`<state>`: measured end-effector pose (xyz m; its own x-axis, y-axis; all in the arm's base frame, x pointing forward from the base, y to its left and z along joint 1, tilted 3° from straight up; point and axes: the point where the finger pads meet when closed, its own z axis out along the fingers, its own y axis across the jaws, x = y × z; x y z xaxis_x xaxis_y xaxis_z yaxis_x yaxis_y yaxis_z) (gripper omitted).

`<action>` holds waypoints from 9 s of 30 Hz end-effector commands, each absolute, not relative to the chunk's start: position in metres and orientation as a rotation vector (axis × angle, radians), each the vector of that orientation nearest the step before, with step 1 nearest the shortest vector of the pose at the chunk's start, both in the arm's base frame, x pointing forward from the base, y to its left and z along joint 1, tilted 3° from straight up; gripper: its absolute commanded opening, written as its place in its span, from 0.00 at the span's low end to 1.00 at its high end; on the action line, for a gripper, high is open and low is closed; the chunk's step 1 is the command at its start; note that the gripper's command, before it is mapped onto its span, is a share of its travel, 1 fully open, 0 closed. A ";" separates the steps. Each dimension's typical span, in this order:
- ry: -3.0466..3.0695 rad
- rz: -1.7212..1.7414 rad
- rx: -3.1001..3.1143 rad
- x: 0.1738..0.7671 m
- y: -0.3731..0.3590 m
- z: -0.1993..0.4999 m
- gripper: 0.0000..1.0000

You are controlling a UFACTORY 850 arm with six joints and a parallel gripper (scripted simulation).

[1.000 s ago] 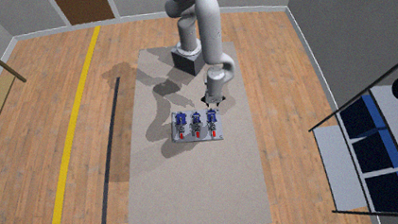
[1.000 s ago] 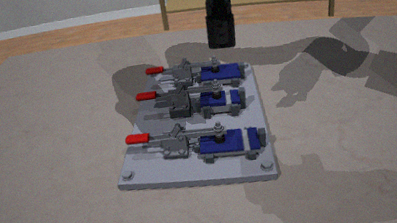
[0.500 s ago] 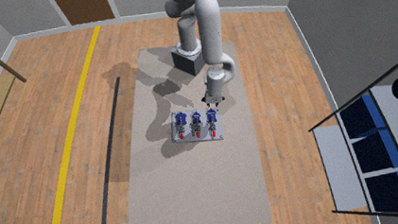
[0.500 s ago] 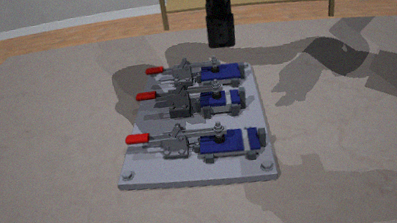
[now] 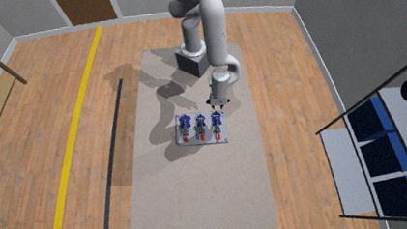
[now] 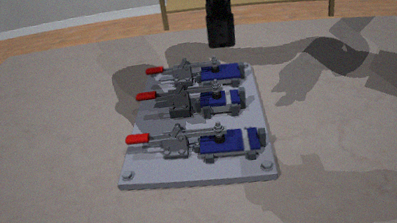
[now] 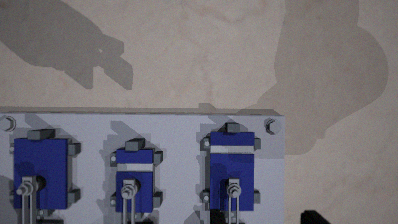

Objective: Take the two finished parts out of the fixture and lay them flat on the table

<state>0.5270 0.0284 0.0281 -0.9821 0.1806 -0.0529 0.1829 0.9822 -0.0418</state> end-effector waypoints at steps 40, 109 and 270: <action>3.083 -0.060 0.280 0.528 0.028 0.028 0.48; 3.083 -0.060 0.280 0.530 0.027 -0.028 0.48; 3.083 -0.060 0.280 0.673 -0.003 -0.130 0.00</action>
<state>0.6719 -0.0026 -0.1313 -0.9828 0.1790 -0.0464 0.1806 0.9829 -0.0345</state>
